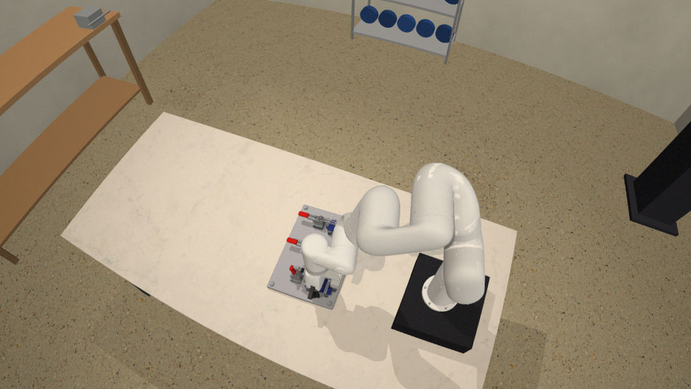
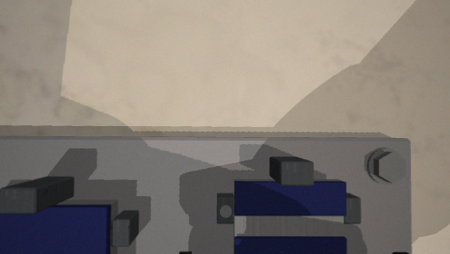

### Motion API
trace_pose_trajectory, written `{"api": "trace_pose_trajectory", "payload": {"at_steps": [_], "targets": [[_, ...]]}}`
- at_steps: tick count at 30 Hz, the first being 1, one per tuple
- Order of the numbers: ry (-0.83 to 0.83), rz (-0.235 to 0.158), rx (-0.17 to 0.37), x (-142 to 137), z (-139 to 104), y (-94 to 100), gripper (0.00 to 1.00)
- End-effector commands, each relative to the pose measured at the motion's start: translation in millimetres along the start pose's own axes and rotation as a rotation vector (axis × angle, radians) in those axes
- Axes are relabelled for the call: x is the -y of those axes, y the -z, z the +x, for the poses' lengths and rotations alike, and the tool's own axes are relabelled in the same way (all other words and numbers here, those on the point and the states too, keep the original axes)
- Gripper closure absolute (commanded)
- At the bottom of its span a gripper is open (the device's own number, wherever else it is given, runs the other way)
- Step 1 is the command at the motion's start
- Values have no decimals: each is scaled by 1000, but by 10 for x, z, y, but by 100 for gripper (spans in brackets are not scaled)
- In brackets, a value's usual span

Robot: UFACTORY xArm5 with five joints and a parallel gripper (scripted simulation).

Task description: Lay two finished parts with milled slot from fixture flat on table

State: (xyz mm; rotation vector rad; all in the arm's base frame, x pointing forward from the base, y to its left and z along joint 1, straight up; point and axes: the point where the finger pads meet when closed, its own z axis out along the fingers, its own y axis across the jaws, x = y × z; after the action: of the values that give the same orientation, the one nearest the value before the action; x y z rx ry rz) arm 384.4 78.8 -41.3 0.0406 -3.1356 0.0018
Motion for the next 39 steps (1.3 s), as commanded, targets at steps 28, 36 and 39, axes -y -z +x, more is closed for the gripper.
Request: {"api": "trace_pose_trajectory", "payload": {"at_steps": [28, 36, 39], "targets": [[0, -1, 3, -2, -11, 8, 100], [0, -1, 3, -2, -11, 9, 100], [0, -1, 3, -2, -11, 9, 100]]}}
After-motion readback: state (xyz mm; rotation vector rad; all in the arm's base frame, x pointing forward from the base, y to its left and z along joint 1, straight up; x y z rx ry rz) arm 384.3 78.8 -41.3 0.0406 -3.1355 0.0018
